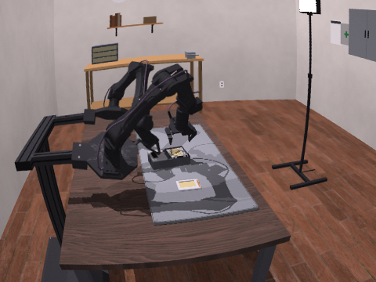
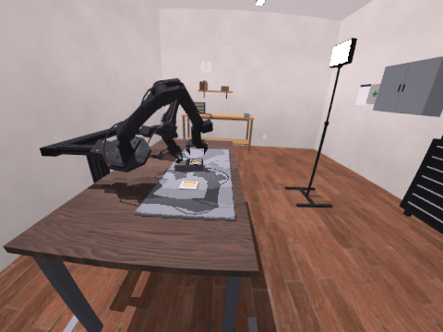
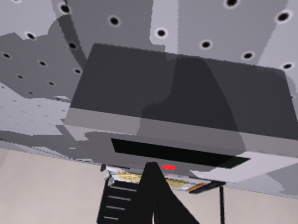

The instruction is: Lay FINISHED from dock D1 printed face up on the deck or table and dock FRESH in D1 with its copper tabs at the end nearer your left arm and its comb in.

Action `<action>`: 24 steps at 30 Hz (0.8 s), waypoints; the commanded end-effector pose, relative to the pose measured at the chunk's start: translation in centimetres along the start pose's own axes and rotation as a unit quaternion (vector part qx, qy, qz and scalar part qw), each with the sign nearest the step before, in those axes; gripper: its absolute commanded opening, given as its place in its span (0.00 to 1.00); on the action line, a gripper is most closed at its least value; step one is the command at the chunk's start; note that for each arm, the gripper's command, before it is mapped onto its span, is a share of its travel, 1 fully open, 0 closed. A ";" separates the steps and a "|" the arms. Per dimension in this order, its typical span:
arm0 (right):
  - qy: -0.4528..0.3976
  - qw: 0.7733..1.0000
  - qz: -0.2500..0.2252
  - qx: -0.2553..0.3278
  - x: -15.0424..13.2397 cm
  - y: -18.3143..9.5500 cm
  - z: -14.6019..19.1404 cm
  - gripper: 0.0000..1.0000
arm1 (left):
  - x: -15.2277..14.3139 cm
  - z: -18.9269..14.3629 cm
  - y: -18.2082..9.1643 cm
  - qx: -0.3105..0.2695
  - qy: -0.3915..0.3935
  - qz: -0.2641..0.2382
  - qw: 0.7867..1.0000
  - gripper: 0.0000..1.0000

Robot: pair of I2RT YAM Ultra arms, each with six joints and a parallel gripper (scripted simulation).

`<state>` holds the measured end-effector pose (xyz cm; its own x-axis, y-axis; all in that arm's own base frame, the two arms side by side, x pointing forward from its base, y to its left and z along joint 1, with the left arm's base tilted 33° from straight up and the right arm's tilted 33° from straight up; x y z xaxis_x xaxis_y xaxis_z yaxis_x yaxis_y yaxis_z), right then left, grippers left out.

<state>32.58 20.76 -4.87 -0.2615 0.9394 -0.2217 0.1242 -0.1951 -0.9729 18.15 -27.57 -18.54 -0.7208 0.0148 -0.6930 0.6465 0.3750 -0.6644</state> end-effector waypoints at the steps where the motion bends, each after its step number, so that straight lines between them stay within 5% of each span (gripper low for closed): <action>1: -0.013 1.000 -0.005 0.009 0.5 0.8 0.9 0.98 | 2.9 -2.7 2.6 -0.055 0.053 -0.075 0.994 0.00; 24: -0.016 1.000 -0.003 0.020 0.5 1.5 1.6 0.98 | 2.9 -2.7 2.6 -0.055 0.053 -0.075 0.994 0.00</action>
<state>31.69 20.14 -6.08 -0.2725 0.9332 -0.2342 0.0936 -0.2165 -0.9718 18.15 -27.57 -18.54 -0.7208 0.0148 -0.6930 0.6465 0.3750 -0.6644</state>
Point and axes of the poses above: on each arm, the point where the finger pads meet when closed, its own y axis out along the fingers, its own z axis across the jaws, x = y × z, the point moved 10 cm from there along -y, back along the fingers, and after that the axes turned 6 degrees about -y, right-handed, at the moved point
